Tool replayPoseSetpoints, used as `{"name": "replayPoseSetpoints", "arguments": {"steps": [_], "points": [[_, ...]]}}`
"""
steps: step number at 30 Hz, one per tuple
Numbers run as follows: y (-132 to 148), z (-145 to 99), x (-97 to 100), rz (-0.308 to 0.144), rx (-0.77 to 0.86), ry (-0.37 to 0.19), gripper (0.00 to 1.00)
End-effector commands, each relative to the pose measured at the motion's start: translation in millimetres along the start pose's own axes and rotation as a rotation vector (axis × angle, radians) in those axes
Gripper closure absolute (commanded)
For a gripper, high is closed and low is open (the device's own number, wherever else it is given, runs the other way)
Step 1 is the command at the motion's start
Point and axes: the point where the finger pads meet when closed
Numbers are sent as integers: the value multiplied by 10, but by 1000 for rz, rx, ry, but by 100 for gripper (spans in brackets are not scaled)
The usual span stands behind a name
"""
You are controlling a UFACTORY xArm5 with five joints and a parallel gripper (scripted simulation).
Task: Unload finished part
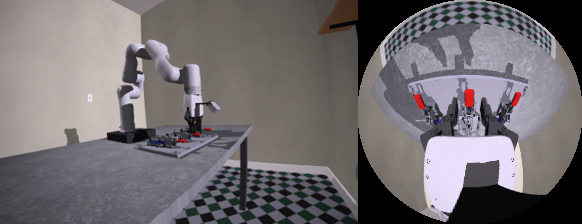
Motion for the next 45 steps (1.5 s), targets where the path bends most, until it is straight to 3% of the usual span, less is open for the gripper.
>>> {"name": "replayPoseSetpoints", "arguments": {"steps": [1,14,29,45], "points": [[3,13,11,-1,0,4,53],[3,13,-7,-1,0,3,53],[5,27,-248,-1,0,3,53],[5,28,-258,-1,0,3,53]]}}
Point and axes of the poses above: the point where the finger pads meet when closed, its own x axis back along the fingers, its own y axis across the jaws, z = x × y, and after that the axes turned 15 degrees about x, right-handed
